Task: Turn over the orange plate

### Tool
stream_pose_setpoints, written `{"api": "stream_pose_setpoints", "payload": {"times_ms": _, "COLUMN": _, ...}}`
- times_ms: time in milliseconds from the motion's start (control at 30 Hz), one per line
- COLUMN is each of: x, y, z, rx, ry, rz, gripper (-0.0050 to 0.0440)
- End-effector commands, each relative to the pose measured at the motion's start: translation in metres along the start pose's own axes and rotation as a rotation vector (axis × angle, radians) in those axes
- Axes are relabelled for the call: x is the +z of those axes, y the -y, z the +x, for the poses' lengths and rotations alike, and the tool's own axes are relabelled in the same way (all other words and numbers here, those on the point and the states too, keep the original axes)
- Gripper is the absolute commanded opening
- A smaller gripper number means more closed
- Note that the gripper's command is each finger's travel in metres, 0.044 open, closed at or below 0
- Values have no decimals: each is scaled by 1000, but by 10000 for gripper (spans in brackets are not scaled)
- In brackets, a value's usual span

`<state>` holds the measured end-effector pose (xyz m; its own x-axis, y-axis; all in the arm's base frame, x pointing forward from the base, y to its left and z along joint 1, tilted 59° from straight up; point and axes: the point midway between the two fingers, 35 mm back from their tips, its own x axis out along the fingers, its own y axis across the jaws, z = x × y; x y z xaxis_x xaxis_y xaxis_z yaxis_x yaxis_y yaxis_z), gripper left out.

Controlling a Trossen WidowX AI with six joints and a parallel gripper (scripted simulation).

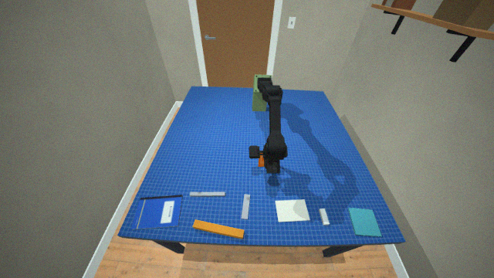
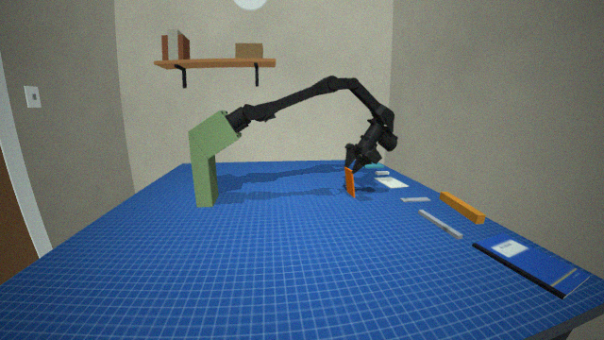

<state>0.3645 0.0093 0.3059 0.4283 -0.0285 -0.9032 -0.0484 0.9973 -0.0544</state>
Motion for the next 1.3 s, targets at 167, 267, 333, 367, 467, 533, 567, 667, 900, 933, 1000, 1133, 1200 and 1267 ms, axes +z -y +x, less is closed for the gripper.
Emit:
{"api": "stream_pose_setpoints", "payload": {"times_ms": 167, "x": 3, "y": -1, "z": -6, "rx": 1, "ry": 22, "rz": -1, "gripper": 327}}
{"api": "stream_pose_setpoints", "payload": {"times_ms": 267, "x": 3, "y": -1, "z": -6, "rx": 1, "ry": 22, "rz": -1, "gripper": 327}}
{"api": "stream_pose_setpoints", "payload": {"times_ms": 333, "x": 3, "y": -1, "z": -6, "rx": 1, "ry": 22, "rz": -1, "gripper": 327}}
{"api": "stream_pose_setpoints", "payload": {"times_ms": 367, "x": 3, "y": -1, "z": -6, "rx": 1, "ry": 22, "rz": -1, "gripper": 327}}
{"api": "stream_pose_setpoints", "payload": {"times_ms": 467, "x": 3, "y": -1, "z": -6, "rx": 1, "ry": 22, "rz": -1, "gripper": 327}}
{"api": "stream_pose_setpoints", "payload": {"times_ms": 533, "x": 3, "y": -1, "z": -6, "rx": 1, "ry": 22, "rz": -1, "gripper": 327}}
{"api": "stream_pose_setpoints", "payload": {"times_ms": 567, "x": 3, "y": -1, "z": -6, "rx": 1, "ry": 22, "rz": -1, "gripper": 327}}
{"api": "stream_pose_setpoints", "payload": {"times_ms": 667, "x": 3, "y": -1, "z": -6, "rx": 1, "ry": 22, "rz": -1, "gripper": 327}}
{"api": "stream_pose_setpoints", "payload": {"times_ms": 900, "x": -1, "y": 0, "z": -16, "rx": 1, "ry": 48, "rz": -1, "gripper": 327}}
{"api": "stream_pose_setpoints", "payload": {"times_ms": 933, "x": 0, "y": 0, "z": -18, "rx": 1, "ry": 66, "rz": -2, "gripper": 327}}
{"api": "stream_pose_setpoints", "payload": {"times_ms": 1000, "x": 3, "y": -1, "z": -21, "rx": 2, "ry": 91, "rz": -3, "gripper": 327}}
{"api": "stream_pose_setpoints", "payload": {"times_ms": 1133, "x": 12, "y": -1, "z": -15, "rx": 2, "ry": 69, "rz": -2, "gripper": 327}}
{"api": "stream_pose_setpoints", "payload": {"times_ms": 1200, "x": 12, "y": -1, "z": -15, "rx": 2, "ry": 70, "rz": -1, "gripper": 327}}
{"api": "stream_pose_setpoints", "payload": {"times_ms": 1267, "x": 9, "y": -1, "z": -22, "rx": 2, "ry": 98, "rz": -2, "gripper": 327}}
